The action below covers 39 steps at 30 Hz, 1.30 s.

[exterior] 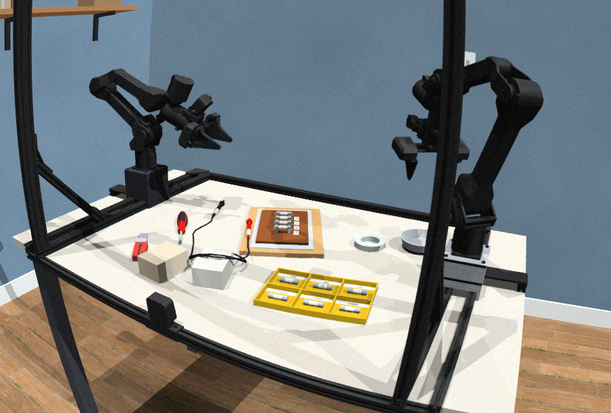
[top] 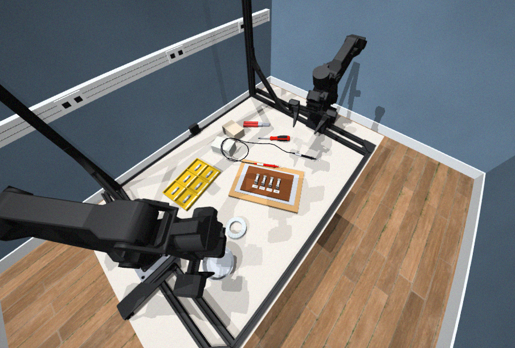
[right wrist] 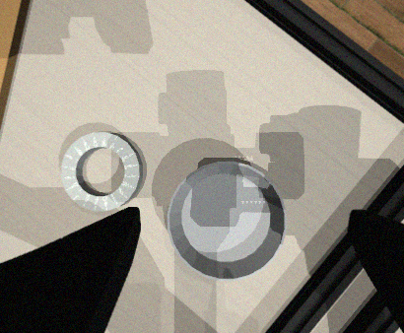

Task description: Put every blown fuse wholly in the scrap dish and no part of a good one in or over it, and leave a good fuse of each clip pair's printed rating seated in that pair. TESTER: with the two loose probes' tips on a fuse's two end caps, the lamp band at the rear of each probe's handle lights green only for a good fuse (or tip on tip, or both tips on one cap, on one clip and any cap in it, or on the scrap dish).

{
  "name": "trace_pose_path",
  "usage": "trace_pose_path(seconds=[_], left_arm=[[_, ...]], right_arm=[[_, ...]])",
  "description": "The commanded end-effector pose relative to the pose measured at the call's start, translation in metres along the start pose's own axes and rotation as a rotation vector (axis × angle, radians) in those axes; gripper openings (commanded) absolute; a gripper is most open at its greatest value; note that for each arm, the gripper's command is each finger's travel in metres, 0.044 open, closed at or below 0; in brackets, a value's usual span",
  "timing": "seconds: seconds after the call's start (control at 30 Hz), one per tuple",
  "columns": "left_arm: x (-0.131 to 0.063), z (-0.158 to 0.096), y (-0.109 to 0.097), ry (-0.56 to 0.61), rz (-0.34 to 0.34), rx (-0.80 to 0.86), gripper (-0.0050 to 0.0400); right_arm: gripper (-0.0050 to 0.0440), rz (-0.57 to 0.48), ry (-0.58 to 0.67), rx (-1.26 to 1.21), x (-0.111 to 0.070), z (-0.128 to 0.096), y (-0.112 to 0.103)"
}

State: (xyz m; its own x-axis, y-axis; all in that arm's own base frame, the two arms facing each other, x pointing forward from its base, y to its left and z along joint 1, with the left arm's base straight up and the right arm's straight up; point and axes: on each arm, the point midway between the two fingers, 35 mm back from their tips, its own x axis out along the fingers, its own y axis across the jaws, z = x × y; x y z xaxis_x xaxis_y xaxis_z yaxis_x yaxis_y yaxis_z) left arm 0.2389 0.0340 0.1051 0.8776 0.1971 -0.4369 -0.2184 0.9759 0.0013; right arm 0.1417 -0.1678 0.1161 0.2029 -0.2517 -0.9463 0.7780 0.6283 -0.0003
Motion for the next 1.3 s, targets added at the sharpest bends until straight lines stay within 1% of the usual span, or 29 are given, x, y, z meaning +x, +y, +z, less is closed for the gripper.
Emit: trace_pose_path(seconds=[0.0, 0.13, 0.2, 0.4, 0.47, 0.67, 0.77, 0.97, 1.03, 1.13, 1.23, 1.27], left_arm=[[0.000, 0.003, 0.015, -0.010, 0.063, -0.036, 0.0400], [0.000, 0.006, 0.031, -0.014, 0.135, -0.071, 0.0400], [0.001, 0.003, 0.038, -0.007, 0.130, -0.063, 0.0400], [-0.004, 0.002, 0.062, -0.013, 0.247, -0.124, 0.0400], [-0.004, 0.002, 0.062, -0.013, 0.247, -0.124, 0.0400], [-0.008, 0.003, 0.086, -0.017, 0.355, -0.177, 0.0400], [-0.009, -0.003, 0.097, -0.005, 0.350, -0.168, 0.0400], [-0.020, -0.007, 0.119, -0.013, 0.467, -0.229, 0.0400], [-0.020, -0.007, 0.119, -0.013, 0.467, -0.229, 0.0400], [-0.024, -0.009, 0.130, -0.009, 0.521, -0.255, 0.0400], [-0.029, -0.008, 0.142, -0.016, 0.575, -0.281, 0.0400], [-0.030, -0.010, 0.144, -0.010, 0.570, -0.274, 0.0400]], right_arm=[[0.0400, 0.005, 0.015, -0.004, -0.005, 0.007, 0.000], [0.0400, 0.006, 0.055, -0.006, -0.005, 0.007, 0.000], [0.0400, 0.006, 0.075, -0.008, -0.004, 0.007, 0.000], [0.0400, 0.006, 0.135, -0.012, -0.004, 0.006, 0.000], [0.0400, 0.006, 0.135, -0.012, -0.004, 0.006, 0.000], [0.0400, 0.007, 0.195, -0.016, -0.004, 0.006, 0.000], [0.0400, 0.007, 0.225, -0.018, -0.004, 0.006, 0.000], [0.0400, 0.008, 0.285, -0.022, -0.004, 0.006, 0.000], [0.0400, 0.008, 0.285, -0.022, -0.004, 0.006, 0.000], [0.0400, 0.008, 0.312, -0.023, -0.003, 0.006, 0.000], [0.0400, 0.004, 0.312, -0.022, -0.003, 0.004, 0.000], [0.0400, 0.004, 0.312, -0.022, -0.003, 0.004, 0.000]])
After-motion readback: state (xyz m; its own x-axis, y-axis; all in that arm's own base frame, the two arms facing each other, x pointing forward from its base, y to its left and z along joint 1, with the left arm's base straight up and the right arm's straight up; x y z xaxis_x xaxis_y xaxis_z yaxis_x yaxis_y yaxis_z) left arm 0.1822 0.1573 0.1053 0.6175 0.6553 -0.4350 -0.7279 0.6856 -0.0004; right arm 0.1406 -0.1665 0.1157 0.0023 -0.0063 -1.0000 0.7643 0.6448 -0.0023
